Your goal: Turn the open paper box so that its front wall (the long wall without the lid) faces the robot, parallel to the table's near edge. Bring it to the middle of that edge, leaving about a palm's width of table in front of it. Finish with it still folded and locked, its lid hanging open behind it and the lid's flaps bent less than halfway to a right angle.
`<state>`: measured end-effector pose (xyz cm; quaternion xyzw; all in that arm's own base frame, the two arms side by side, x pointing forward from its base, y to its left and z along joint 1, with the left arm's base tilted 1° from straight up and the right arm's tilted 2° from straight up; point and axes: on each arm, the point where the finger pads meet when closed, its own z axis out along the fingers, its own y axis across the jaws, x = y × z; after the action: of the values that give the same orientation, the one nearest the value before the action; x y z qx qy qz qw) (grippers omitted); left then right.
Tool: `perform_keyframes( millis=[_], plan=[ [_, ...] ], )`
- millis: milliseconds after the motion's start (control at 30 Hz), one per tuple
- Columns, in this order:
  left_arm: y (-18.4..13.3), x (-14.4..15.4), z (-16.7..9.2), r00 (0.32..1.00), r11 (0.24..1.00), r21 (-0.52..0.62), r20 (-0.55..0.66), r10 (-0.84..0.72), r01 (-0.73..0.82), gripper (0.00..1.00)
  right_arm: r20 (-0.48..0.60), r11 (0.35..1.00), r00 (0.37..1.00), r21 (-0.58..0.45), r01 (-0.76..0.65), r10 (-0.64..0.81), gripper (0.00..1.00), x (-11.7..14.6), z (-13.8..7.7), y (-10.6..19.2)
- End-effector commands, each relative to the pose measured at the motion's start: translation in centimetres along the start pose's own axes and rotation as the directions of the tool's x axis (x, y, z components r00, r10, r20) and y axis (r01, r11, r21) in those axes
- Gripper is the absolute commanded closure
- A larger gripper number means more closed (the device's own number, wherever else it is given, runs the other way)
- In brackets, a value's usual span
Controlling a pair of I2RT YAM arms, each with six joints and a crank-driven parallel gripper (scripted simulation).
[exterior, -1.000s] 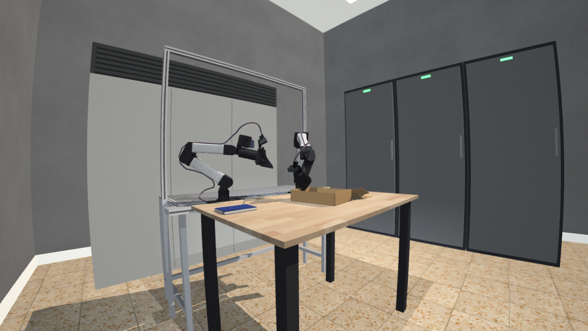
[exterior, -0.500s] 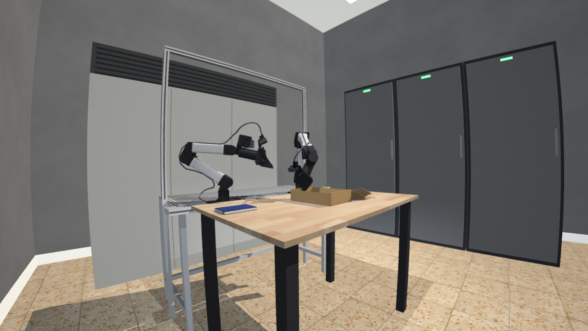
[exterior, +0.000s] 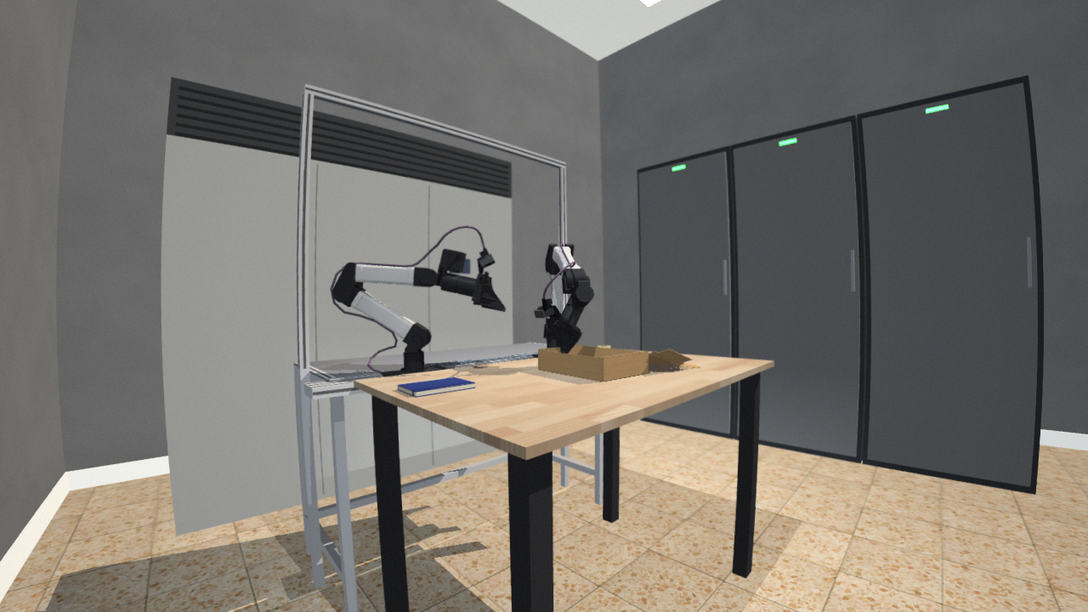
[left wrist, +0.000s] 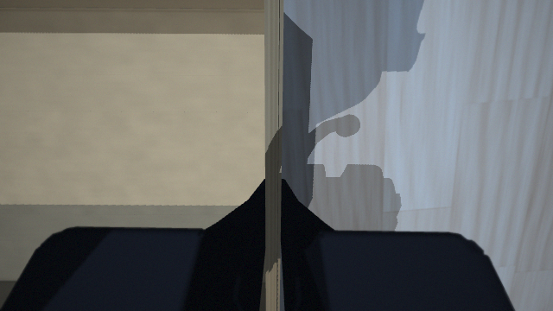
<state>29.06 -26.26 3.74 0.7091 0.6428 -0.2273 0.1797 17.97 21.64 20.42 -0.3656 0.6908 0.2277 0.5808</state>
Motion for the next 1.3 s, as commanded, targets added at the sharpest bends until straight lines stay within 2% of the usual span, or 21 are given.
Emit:
perform_keyframes(
  millis=[0, 333, 400, 500, 600, 633, 800, 867, 967, 1067, 1167, 1267],
  plan=[
    [0.7, -0.3, -0.4, 0.998, 0.998, 0.018, 0.018, 0.052, -0.053, 1.00, 0.018, 1.000, 1.000, -0.003, -0.003, 0.003, 0.00, -0.7, 0.2, 0.1],
    [0.9, -0.5, -0.7, 0.997, 0.997, 0.011, 0.026, 0.076, -0.076, 1.00, 0.018, 1.000, 1.000, -0.003, -0.003, 0.003, 0.00, -0.7, 0.2, 0.1],
    [0.8, -0.6, -0.9, 0.997, 0.997, 0.008, 0.027, 0.077, -0.078, 0.76, 0.018, 1.000, 1.000, -0.003, -0.003, 0.003, 0.00, -0.7, 0.2, 0.1],
    [0.7, -1.6, -3.5, 0.994, 0.995, -0.024, 0.045, 0.097, -0.096, 0.39, 0.018, 1.000, 1.000, -0.003, -0.003, 0.003, 0.00, -0.7, 0.2, 0.1],
    [0.9, -1.9, -4.6, 0.993, 0.994, -0.034, 0.050, 0.103, -0.101, 0.02, 0.018, 1.000, 1.000, -0.003, -0.003, 0.003, 0.00, -0.7, 0.2, 0.1],
    [1.1, -2.0, -5.2, 0.993, 0.994, -0.040, 0.053, 0.107, -0.105, 0.00, 0.037, 1.000, 0.999, -0.013, 0.005, -0.005, 0.00, -1.4, 0.2, 0.3],
    [1.1, -2.0, -9.0, 0.993, 0.993, -0.044, 0.052, 0.110, -0.107, 0.00, 0.132, 0.997, 0.991, -0.067, 0.037, -0.028, 0.00, -4.7, 0.6, 1.2],
    [1.1, -2.0, -9.0, 0.993, 0.993, -0.044, 0.052, 0.110, -0.107, 0.00, 0.132, 0.997, 0.991, -0.067, 0.037, -0.028, 0.00, -4.7, 0.6, 1.2],
    [0.6, -1.5, -11.5, 0.996, 0.996, -0.023, 0.043, 0.083, -0.082, 0.37, 0.182, 0.995, 0.983, -0.091, 0.049, -0.032, 0.00, -6.4, 0.7, 1.6],
    [0.3, -1.2, -12.9, 0.999, 0.999, -0.032, 0.027, -0.020, 0.021, 0.70, 0.217, 0.992, 0.975, -0.114, 0.060, -0.034, 0.00, -7.7, 0.7, 2.1],
    [-0.1, -0.5, -12.8, 0.980, 0.979, -0.037, -0.002, -0.200, 0.199, 0.70, 0.243, 0.988, 0.969, -0.139, 0.071, -0.035, 0.00, -8.8, 0.8, 2.6],
    [-0.7, 0.0, -12.3, 0.931, 0.931, -0.035, -0.028, -0.365, 0.364, 0.70, 0.252, 0.984, 0.967, -0.158, 0.076, -0.034, 0.00, -9.4, 0.8, 3.0]
  ],
)
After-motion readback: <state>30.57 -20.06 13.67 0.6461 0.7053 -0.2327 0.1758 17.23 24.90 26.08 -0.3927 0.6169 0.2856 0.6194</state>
